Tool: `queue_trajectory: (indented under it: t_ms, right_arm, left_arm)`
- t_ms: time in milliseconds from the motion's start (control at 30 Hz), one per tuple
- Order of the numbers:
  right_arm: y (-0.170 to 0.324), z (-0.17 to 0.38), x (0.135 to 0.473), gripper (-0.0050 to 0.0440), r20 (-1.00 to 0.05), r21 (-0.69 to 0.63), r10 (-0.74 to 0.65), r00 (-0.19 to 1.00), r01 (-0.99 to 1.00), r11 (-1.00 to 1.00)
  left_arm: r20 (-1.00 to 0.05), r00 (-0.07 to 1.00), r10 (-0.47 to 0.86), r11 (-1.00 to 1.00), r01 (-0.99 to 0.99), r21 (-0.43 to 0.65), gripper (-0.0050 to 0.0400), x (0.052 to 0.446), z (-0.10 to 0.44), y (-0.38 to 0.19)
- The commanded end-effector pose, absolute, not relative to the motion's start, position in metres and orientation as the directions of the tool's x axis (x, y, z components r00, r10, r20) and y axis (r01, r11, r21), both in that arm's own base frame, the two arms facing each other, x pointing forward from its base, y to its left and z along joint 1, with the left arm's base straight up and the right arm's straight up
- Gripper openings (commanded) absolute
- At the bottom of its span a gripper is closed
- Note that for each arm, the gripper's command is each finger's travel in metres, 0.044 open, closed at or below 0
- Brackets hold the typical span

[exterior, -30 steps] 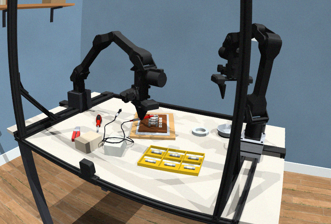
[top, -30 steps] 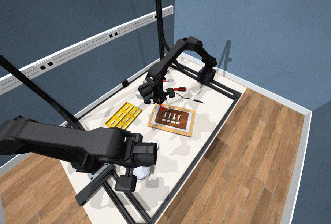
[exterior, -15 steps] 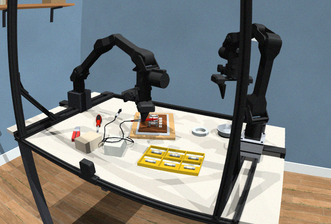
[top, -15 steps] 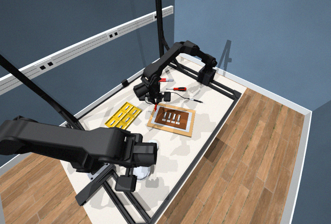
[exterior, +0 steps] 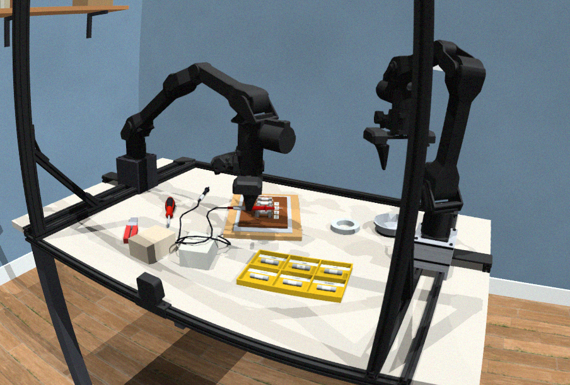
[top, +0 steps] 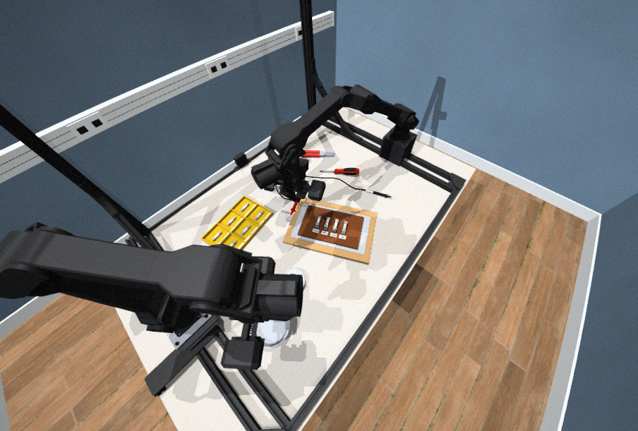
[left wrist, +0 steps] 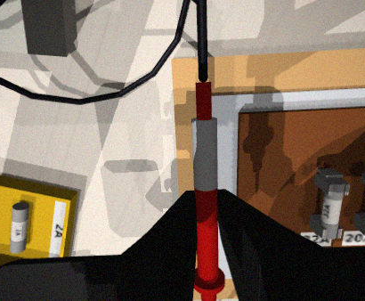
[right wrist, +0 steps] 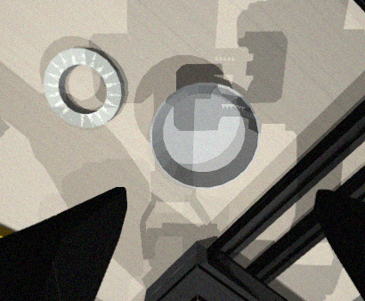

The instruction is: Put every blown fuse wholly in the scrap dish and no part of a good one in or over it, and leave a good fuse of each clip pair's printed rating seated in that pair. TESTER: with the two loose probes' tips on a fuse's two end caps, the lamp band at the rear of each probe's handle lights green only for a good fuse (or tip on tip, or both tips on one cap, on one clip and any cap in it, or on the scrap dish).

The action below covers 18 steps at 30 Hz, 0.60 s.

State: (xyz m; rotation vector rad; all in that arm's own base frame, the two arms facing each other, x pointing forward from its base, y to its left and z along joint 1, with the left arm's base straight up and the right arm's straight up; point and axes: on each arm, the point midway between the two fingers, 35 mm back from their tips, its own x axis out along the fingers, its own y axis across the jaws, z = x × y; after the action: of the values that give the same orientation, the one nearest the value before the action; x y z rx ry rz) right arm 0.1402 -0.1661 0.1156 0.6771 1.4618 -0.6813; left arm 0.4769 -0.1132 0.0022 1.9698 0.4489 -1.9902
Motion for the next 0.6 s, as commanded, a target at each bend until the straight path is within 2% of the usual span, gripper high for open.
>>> queue_trajectory:
  t_ms: [0,567]
  right_arm:
    - [-0.1696,0.1203,0.1432,0.04,-1.0,0.0,-0.013,0.011,0.764,0.645]
    - [-0.1696,0.1203,0.1432,0.04,-1.0,0.0,-0.013,0.011,0.764,0.645]
  left_arm:
    - [-0.998,0.058,-0.015,-0.907,0.419,0.038,-0.005,0.4868,0.0333,-0.1151]
    - [-0.998,0.055,-0.014,-0.906,0.422,0.036,-0.005,0.4866,0.0315,-0.1151]
